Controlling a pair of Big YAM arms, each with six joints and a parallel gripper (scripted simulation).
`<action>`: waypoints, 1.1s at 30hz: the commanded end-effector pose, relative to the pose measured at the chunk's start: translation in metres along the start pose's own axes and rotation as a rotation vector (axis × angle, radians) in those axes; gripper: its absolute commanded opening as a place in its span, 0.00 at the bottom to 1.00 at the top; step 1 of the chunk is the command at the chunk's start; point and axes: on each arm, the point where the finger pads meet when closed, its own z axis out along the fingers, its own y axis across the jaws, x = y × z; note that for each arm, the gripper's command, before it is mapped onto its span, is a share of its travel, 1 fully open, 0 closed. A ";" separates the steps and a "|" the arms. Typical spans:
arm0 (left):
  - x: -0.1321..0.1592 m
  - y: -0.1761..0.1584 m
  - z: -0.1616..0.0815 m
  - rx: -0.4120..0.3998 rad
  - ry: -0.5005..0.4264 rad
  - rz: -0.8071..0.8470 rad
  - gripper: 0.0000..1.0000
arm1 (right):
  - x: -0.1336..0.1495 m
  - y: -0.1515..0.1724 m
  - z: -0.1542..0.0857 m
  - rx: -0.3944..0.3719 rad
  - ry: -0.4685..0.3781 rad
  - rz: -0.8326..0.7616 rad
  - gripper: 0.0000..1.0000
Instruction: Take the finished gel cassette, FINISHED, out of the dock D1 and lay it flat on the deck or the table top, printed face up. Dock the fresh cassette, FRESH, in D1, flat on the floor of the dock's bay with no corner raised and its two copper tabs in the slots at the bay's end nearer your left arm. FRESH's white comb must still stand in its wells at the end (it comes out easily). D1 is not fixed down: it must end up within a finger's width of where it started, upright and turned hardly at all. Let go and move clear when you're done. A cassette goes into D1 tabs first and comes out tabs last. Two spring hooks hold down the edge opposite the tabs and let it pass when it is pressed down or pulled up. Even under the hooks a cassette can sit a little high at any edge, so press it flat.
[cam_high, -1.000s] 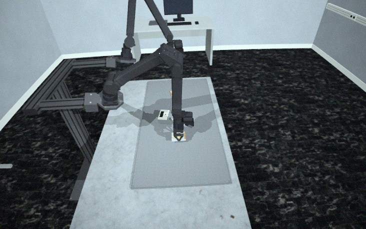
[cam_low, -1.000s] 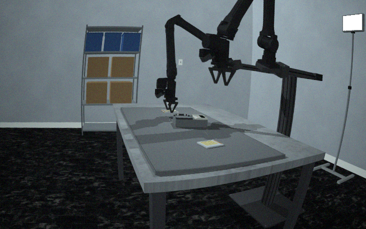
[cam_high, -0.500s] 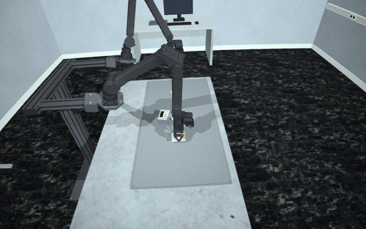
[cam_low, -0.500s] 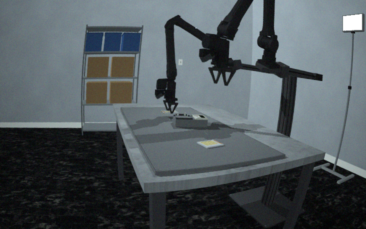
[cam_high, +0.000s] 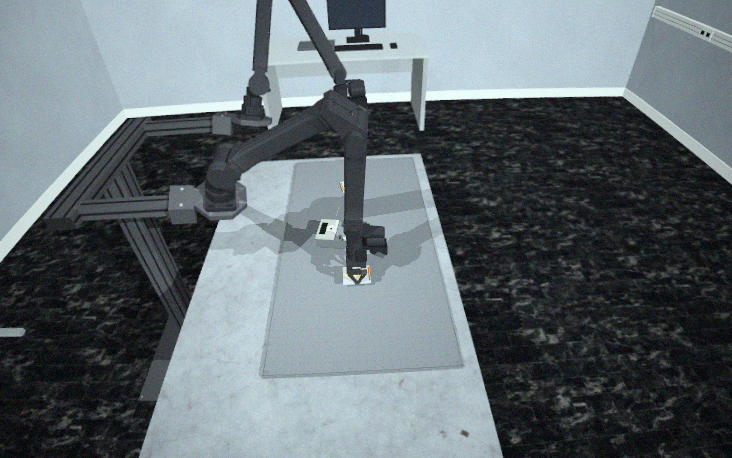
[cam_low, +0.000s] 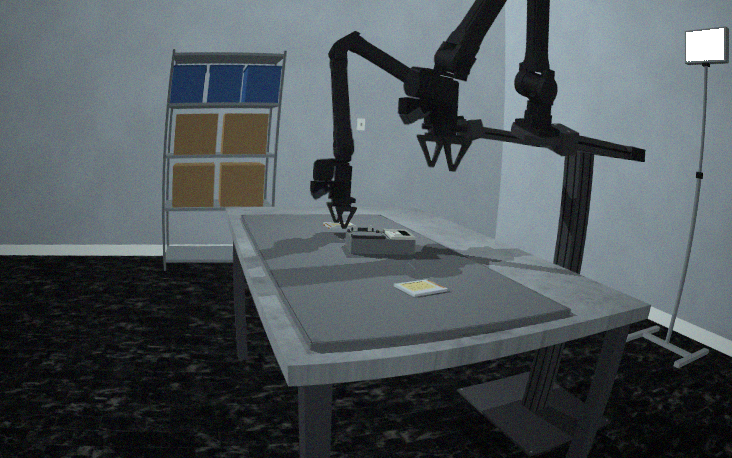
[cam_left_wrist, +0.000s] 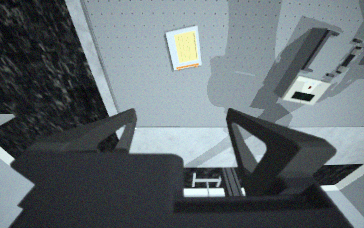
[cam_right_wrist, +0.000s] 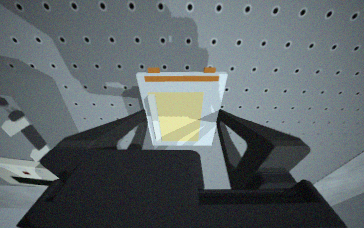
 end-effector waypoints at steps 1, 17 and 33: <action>-0.002 -0.003 -0.008 -0.002 -0.011 0.003 1.00 | 0.001 -0.003 0.010 0.000 0.001 -0.001 0.00; -0.002 -0.003 -0.008 -0.002 -0.011 0.003 1.00 | 0.002 -0.003 0.015 0.000 0.001 -0.001 0.00; -0.002 -0.003 -0.008 -0.002 -0.011 0.003 1.00 | 0.002 -0.003 0.022 0.000 0.001 -0.001 0.00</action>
